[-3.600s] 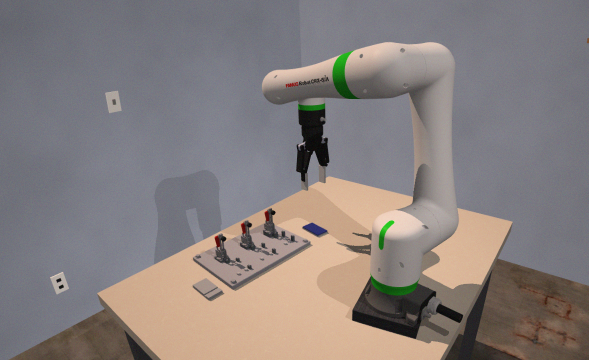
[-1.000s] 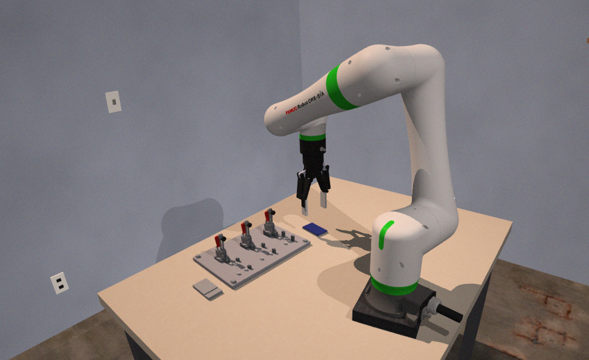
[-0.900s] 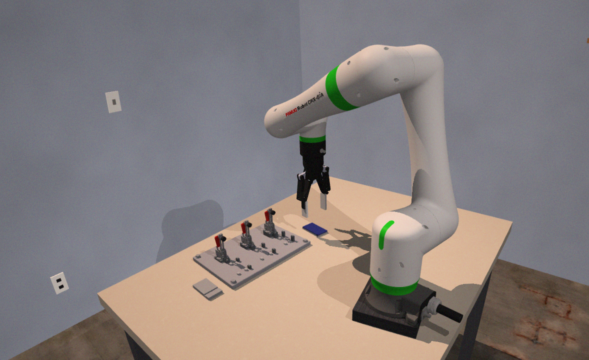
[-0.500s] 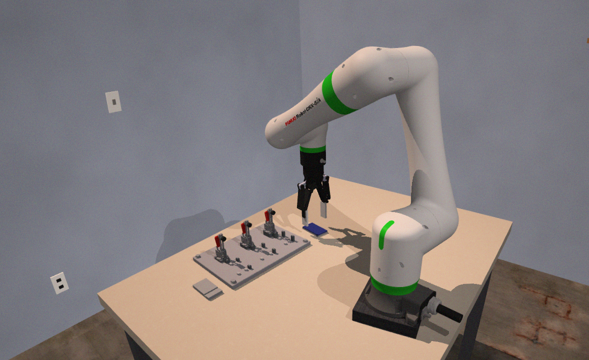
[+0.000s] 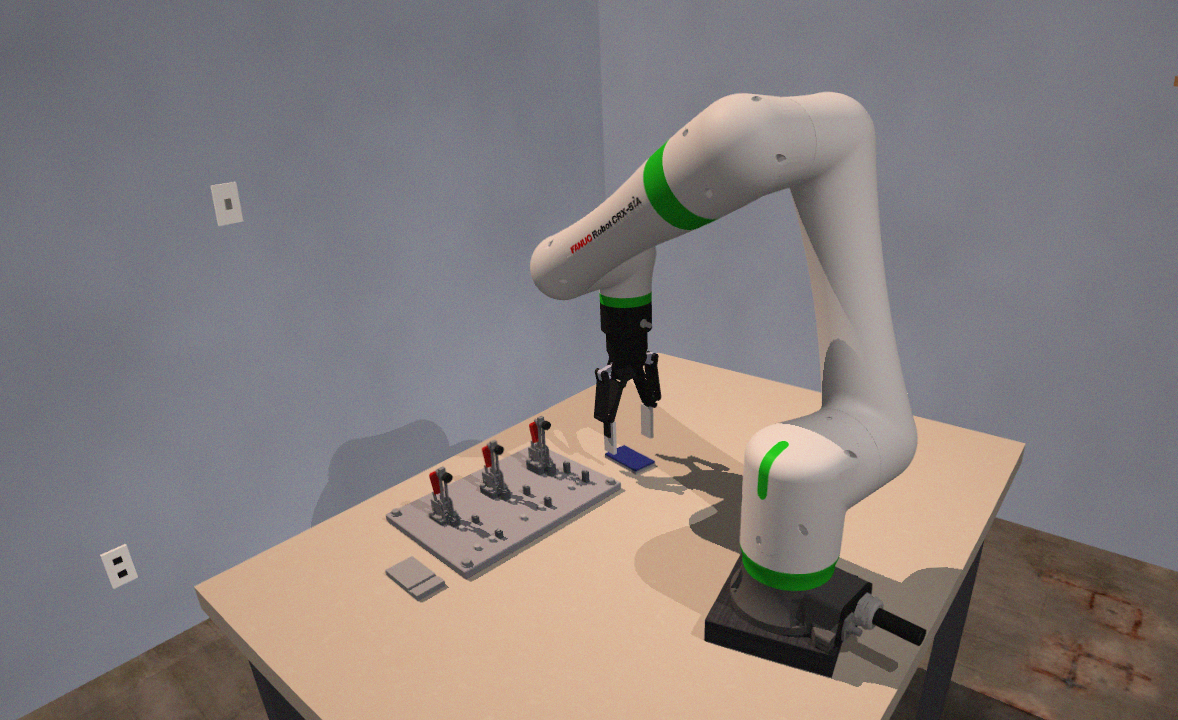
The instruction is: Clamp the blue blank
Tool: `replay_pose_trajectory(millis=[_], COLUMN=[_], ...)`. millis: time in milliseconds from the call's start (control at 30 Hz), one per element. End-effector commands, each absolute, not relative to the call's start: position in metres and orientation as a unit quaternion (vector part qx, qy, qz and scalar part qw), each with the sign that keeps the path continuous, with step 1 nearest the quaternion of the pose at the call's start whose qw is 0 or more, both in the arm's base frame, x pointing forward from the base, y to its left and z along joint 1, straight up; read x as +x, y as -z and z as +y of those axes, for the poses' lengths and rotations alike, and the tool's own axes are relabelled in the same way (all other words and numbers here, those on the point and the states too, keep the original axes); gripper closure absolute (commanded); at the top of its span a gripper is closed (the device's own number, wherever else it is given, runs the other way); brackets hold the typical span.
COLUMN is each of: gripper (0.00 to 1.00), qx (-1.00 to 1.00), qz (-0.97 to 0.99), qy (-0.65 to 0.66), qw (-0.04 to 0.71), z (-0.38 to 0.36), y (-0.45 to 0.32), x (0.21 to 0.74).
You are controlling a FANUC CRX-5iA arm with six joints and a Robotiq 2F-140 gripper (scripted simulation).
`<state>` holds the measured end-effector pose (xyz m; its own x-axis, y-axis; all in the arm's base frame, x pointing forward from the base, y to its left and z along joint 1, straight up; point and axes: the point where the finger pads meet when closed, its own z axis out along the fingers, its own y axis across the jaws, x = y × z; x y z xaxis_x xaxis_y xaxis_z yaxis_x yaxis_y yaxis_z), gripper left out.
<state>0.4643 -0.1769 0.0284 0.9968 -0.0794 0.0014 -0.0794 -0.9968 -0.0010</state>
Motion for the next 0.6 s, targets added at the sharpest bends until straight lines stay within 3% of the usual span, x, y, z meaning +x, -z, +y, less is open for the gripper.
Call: replay_pose_trajectory(millis=[0,567], gripper=[0.42,0.42], qx=[-0.999,-0.999], qz=[0.040,0.040], qy=[0.001,0.001], qw=[0.000,0.000], z=[-0.177,-0.177], y=[-0.029,-0.013], x=[0.464,0.465])
